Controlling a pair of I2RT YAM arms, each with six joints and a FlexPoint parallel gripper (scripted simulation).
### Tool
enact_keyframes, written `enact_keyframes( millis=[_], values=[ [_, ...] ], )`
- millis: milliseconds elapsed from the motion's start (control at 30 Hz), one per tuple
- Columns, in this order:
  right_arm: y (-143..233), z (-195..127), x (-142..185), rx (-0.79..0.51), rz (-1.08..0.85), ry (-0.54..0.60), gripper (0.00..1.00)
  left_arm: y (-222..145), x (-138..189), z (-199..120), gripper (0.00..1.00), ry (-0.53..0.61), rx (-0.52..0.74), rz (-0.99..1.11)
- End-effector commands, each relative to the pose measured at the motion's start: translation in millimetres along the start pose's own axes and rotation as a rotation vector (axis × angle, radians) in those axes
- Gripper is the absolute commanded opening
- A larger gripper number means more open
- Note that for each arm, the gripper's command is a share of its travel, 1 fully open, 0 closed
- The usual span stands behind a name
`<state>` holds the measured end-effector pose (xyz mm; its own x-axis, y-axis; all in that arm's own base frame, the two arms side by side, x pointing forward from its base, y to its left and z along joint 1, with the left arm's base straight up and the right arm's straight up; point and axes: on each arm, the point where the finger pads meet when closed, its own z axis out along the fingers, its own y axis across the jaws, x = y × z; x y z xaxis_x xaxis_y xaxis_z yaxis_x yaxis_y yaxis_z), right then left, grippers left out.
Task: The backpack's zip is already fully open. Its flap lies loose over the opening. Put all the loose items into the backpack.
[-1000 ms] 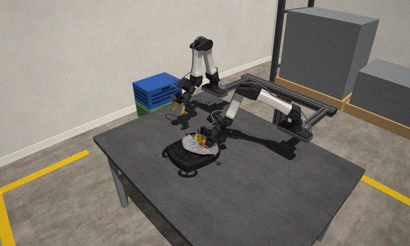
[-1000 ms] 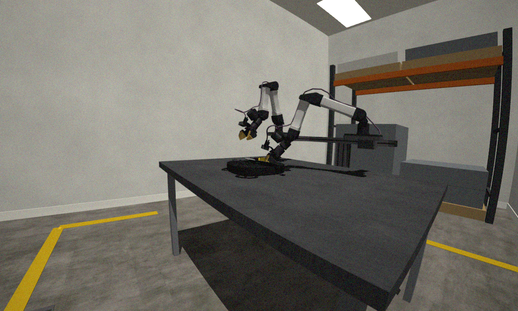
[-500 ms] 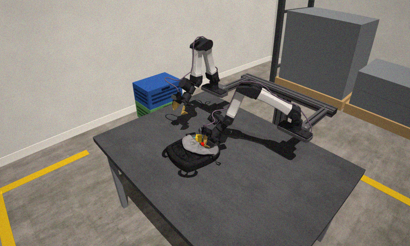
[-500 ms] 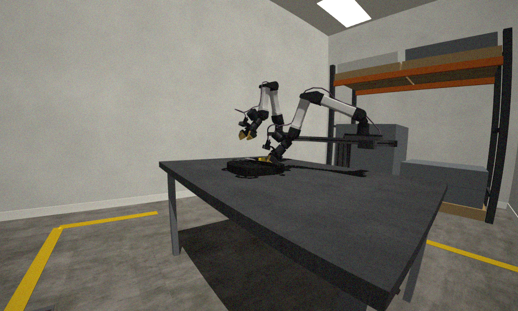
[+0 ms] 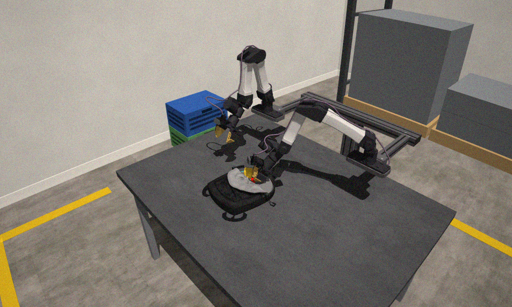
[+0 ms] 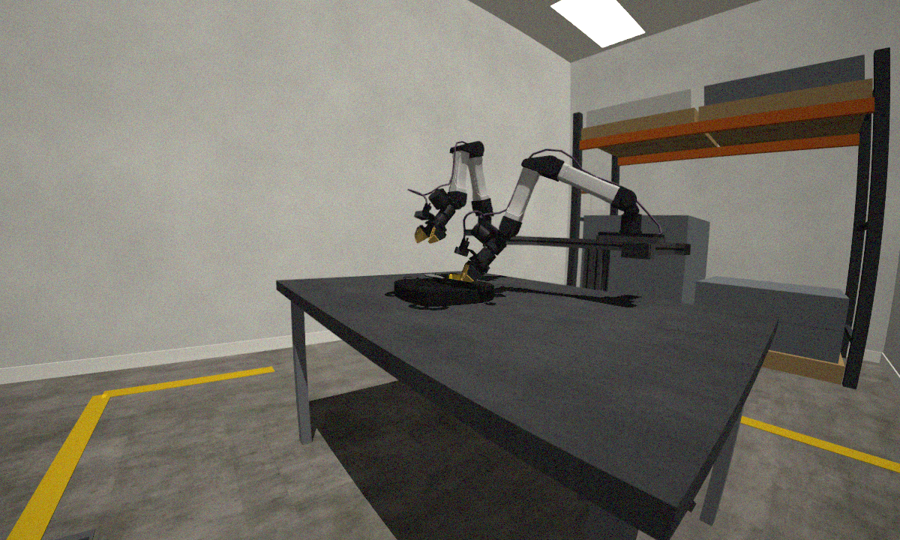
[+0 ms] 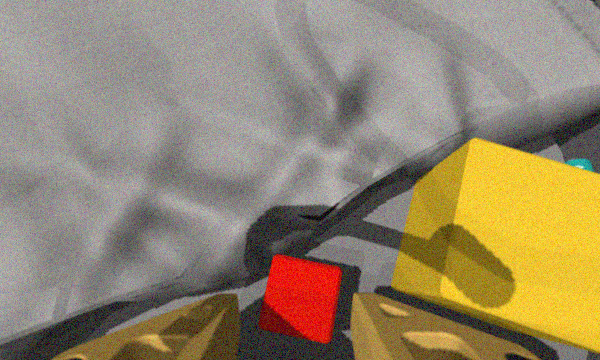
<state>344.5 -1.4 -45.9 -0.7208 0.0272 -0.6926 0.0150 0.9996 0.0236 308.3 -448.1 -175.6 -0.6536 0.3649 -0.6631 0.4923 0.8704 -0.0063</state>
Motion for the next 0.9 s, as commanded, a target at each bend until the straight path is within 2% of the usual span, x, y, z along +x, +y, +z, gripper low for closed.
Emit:
enact_keyframes(
  millis=[0, 867],
  values=[
    [-1.8, -1.3, -12.0, -0.002, 0.000, -0.034, 0.90, -11.1, -45.7, -13.5, 0.34, -0.079, 0.030, -0.040],
    [-1.8, -1.3, -12.0, -0.002, 0.000, -0.034, 0.90, -10.6, -44.2, -12.5, 0.34, -0.073, 0.028, -0.036]
  ],
)
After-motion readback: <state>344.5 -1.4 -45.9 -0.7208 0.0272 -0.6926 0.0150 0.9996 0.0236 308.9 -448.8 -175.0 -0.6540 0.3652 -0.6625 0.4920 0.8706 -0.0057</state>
